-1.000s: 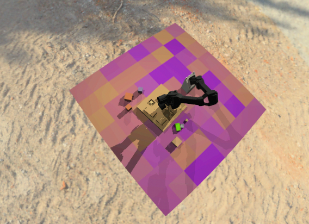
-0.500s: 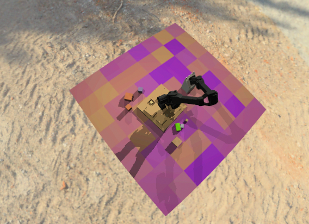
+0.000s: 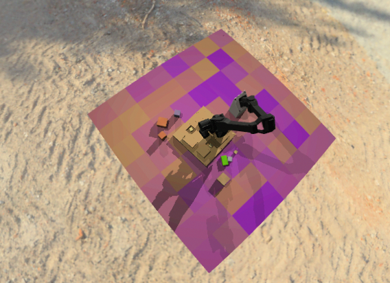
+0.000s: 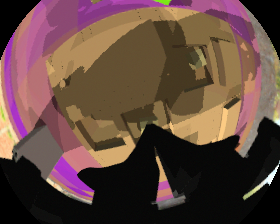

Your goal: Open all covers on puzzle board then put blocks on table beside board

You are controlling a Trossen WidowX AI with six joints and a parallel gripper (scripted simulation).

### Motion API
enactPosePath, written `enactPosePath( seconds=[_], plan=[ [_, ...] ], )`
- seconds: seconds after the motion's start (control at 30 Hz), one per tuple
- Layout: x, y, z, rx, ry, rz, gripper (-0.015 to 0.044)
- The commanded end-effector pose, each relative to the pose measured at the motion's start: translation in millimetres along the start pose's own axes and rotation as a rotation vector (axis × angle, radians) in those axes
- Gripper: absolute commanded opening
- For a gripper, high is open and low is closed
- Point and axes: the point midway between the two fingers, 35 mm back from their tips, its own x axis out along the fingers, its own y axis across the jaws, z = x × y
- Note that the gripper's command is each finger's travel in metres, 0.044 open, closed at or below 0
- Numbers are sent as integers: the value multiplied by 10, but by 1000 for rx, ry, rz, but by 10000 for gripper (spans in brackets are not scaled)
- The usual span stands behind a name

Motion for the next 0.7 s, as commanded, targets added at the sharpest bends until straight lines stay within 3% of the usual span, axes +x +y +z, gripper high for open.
enactPosePath(
  seconds=[0.0, 0.67],
  plan=[
    [-47, -2, -8, -3, -2, -2, 0],
    [-119, 3, -19, -8, -7, -1, 0]
  ],
)
